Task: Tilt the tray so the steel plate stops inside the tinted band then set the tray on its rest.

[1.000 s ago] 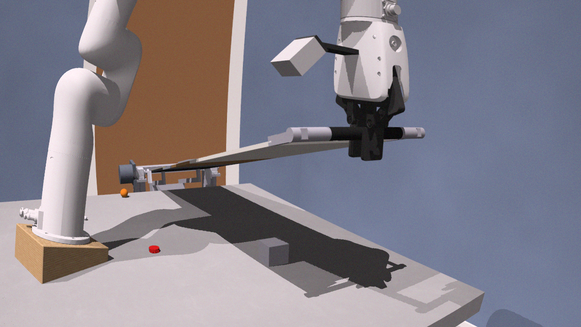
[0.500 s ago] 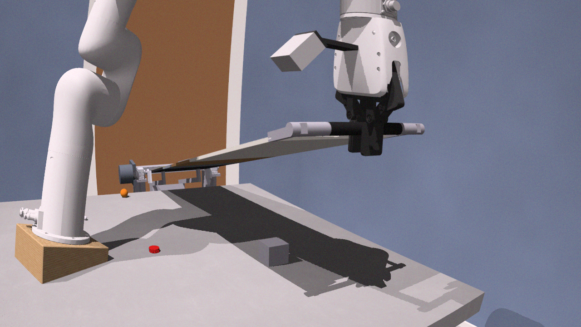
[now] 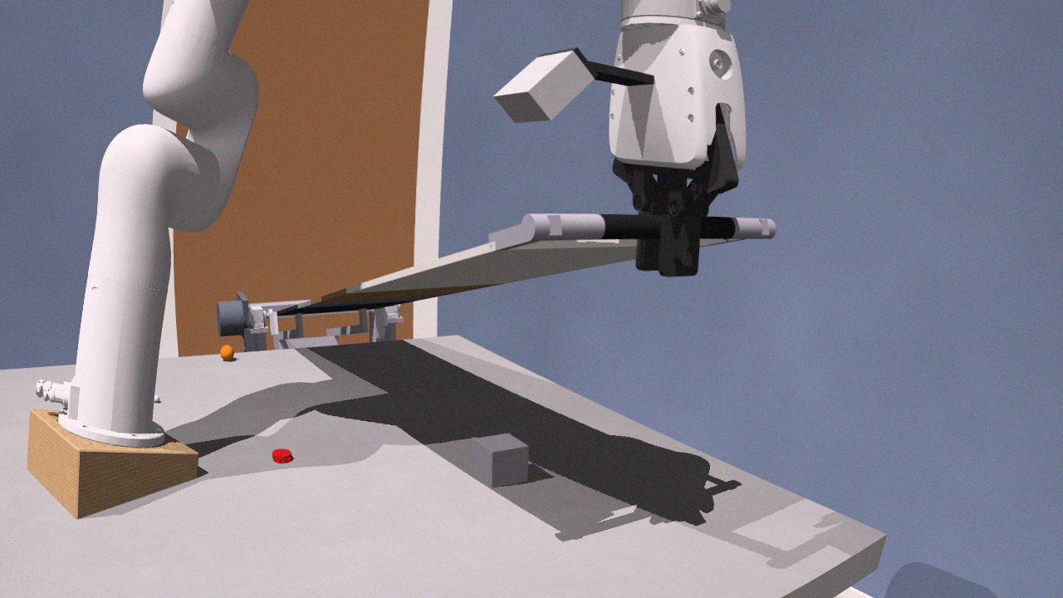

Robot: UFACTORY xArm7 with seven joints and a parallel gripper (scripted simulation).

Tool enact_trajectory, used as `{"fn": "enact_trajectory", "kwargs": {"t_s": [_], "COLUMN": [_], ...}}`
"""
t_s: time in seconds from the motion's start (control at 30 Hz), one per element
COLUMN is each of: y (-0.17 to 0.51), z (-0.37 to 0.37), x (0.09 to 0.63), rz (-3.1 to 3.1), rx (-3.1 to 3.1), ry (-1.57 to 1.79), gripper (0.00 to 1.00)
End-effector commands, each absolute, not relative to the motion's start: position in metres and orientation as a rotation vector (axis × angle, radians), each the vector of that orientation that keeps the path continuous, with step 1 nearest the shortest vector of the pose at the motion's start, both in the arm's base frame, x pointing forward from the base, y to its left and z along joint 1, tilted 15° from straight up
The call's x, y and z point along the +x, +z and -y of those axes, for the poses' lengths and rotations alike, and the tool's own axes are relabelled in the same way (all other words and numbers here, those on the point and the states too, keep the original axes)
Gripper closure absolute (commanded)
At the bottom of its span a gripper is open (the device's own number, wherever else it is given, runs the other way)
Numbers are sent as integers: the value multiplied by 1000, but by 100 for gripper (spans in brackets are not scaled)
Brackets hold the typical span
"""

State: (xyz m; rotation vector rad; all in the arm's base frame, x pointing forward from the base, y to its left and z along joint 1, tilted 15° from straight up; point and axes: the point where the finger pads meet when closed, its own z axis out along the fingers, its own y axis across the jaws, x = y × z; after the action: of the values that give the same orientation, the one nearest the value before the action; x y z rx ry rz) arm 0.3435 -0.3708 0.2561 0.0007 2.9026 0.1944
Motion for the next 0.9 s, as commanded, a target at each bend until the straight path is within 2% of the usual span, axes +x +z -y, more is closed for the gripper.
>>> {"fn": "enact_trajectory", "kwargs": {"t_s": [0.0, 0.1, 0.27, 0.87], "y": [314, 327, 260, 254], "z": [363, 360, 373, 373], "x": [330, 327, 344, 345], "rz": [-2898, -2898, -2898, -2898], "rx": [2, 2, 2, 2], "ry": [185, 185, 185, 185], "gripper": [100, 100, 100, 100]}}
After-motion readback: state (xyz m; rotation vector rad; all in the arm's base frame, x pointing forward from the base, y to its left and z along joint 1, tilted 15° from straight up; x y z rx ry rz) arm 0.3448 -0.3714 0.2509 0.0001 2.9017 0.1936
